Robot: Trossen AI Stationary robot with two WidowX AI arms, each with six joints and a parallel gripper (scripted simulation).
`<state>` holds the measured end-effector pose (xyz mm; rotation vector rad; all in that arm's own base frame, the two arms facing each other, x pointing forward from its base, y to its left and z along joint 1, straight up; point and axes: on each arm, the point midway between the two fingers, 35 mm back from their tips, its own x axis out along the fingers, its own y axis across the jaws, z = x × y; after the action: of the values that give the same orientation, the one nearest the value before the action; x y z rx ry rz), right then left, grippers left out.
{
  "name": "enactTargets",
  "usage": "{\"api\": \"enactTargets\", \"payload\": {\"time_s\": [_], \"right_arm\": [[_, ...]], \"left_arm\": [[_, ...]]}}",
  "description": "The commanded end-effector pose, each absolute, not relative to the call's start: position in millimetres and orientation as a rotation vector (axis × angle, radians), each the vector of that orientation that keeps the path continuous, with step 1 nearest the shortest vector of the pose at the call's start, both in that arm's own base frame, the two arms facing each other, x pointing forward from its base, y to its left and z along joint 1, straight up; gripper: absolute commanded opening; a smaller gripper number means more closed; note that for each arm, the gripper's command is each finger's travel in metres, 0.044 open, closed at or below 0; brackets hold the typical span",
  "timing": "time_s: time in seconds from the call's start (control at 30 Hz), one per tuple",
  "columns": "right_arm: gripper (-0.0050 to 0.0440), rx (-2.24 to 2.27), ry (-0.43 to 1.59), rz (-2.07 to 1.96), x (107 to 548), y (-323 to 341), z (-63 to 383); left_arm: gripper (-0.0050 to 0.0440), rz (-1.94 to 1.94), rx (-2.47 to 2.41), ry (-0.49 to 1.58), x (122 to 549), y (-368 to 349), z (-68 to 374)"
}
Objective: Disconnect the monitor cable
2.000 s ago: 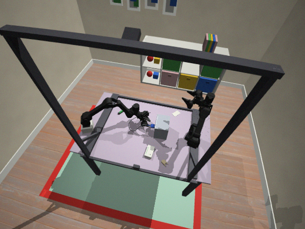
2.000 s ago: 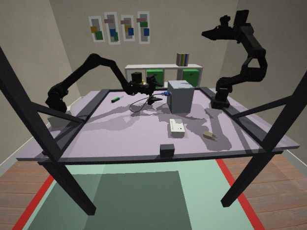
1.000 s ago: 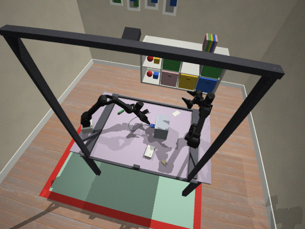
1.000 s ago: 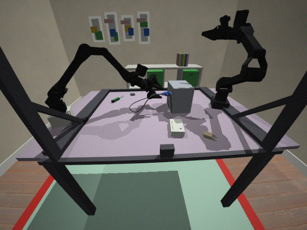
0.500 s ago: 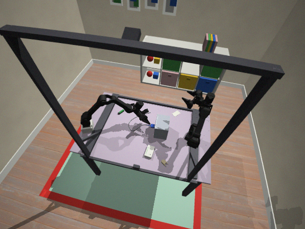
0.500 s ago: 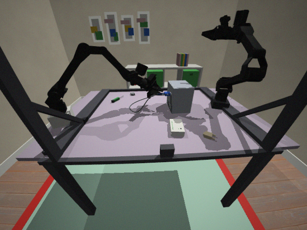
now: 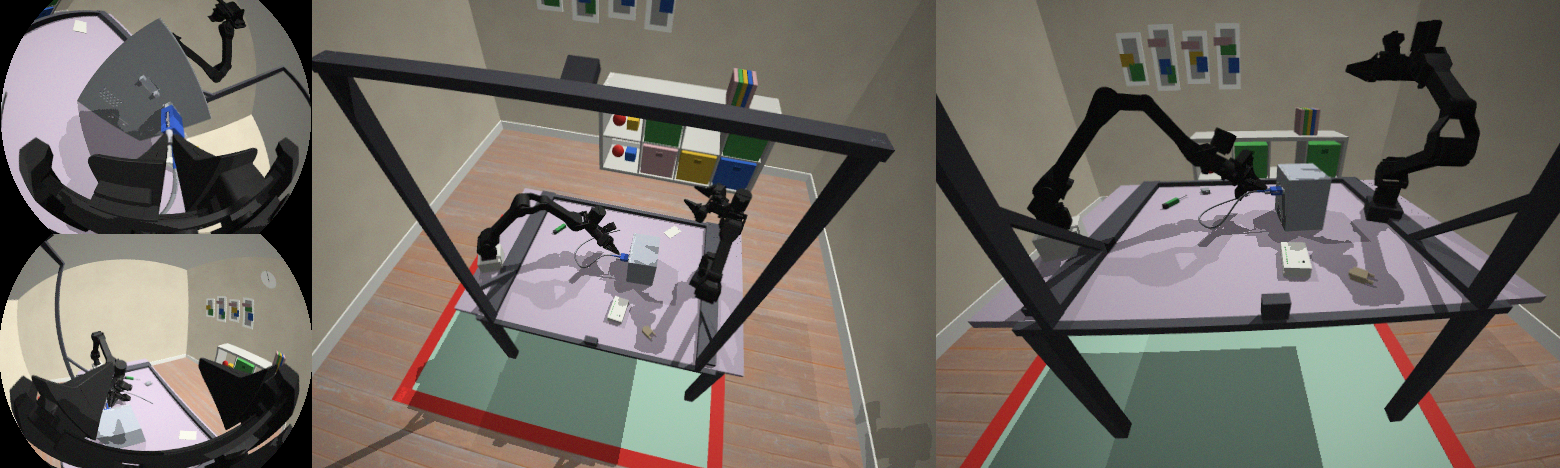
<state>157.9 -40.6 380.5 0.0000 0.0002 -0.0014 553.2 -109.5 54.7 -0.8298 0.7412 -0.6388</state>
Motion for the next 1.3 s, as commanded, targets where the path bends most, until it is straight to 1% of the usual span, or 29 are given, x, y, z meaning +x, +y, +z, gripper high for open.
{"api": "enactTargets", "payload": {"time_s": [0.0, 1.27], "right_arm": [[0.044, -0.006, -0.001, 0.0, 157.6, -39.4, 383.4], [0.044, -0.006, -0.001, 0.0, 157.6, -39.4, 383.4]], "left_arm": [[0.0, -0.661, -0.856, 0.717, 556.1, -108.8, 68.6], [0.0, -0.741, -1.182, 0.741, 557.0, -106.4, 62.0]]}}
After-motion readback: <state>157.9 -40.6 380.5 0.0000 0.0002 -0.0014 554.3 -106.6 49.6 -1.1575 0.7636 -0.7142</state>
